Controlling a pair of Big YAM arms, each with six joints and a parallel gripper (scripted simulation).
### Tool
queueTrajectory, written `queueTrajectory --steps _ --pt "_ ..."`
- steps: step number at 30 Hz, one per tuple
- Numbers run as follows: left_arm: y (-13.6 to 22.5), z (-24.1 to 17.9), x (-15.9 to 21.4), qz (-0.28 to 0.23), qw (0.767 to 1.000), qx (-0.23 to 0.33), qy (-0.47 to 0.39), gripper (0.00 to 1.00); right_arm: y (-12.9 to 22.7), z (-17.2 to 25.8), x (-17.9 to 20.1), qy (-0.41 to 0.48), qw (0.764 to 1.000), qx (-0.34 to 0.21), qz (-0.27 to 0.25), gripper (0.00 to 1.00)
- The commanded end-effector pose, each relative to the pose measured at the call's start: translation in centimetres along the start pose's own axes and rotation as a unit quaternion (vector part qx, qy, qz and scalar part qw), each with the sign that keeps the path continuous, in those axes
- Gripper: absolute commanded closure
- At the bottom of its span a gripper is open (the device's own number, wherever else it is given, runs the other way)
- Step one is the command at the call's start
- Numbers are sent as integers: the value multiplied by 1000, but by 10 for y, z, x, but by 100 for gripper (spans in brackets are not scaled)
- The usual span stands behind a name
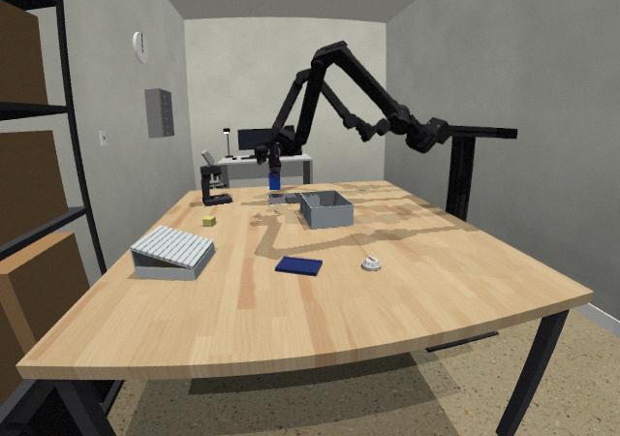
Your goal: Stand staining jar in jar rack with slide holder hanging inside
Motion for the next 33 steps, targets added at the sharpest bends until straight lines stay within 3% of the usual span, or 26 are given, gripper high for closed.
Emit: queueTrajectory --steps 1,23,33 --pt "-7 8 -27 -23 1000 -6 -20 0 -12 -5 -24 11 1000 2 -29 44" --pt "-7 8 -27 -23 1000 -6 -20 0 -8 -2 -30 10 999 0 -35 44" --pt "-7 8 -27 -23 1000 -6 -20 0 -37 -7 -11 -15 1000 1 -11 44"
Point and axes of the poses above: on each arm, the point where the finger pads meet when closed, its own y axis back along the fingers, its own z axis across the jaws, x = y × z, the point moved 5 cm from there along y, back along the fingers, and after that the axes turned 3 degrees about y, right-handed, at the moved point
